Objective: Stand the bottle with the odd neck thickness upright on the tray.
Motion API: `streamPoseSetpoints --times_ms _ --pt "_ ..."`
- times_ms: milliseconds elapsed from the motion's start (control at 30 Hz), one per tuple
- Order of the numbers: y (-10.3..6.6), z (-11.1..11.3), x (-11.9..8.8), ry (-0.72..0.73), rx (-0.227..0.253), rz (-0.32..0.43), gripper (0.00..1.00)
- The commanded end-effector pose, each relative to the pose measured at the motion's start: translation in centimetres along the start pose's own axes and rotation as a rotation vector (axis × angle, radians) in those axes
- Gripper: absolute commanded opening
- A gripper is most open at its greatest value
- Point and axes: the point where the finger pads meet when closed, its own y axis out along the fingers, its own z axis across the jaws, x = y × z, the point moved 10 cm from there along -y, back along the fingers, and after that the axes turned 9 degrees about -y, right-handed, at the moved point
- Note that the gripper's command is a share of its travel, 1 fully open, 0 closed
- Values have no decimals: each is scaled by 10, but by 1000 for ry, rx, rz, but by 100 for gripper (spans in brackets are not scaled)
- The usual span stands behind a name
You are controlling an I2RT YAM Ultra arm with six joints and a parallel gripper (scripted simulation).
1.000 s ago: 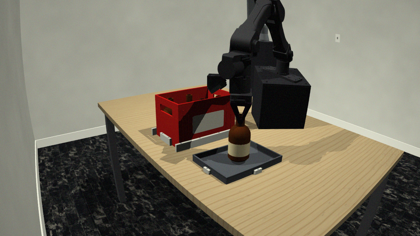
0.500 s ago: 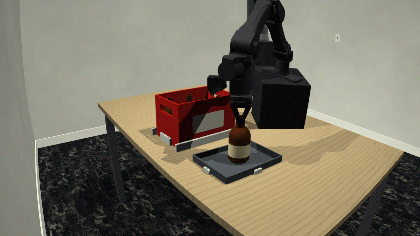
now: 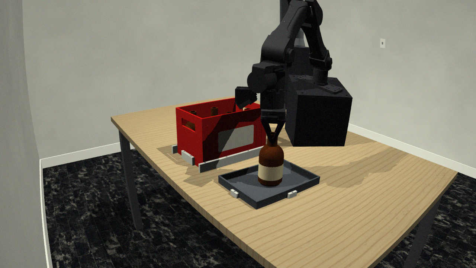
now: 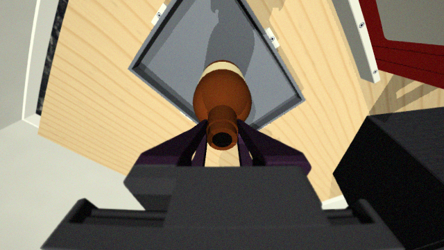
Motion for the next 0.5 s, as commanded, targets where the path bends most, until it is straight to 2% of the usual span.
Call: streamPoseSetpoints --times_ms 0,467 --pt "-8 3 -1 -1 13 -20 0" --pt "-9 3 -1 -2 16 -22 0"
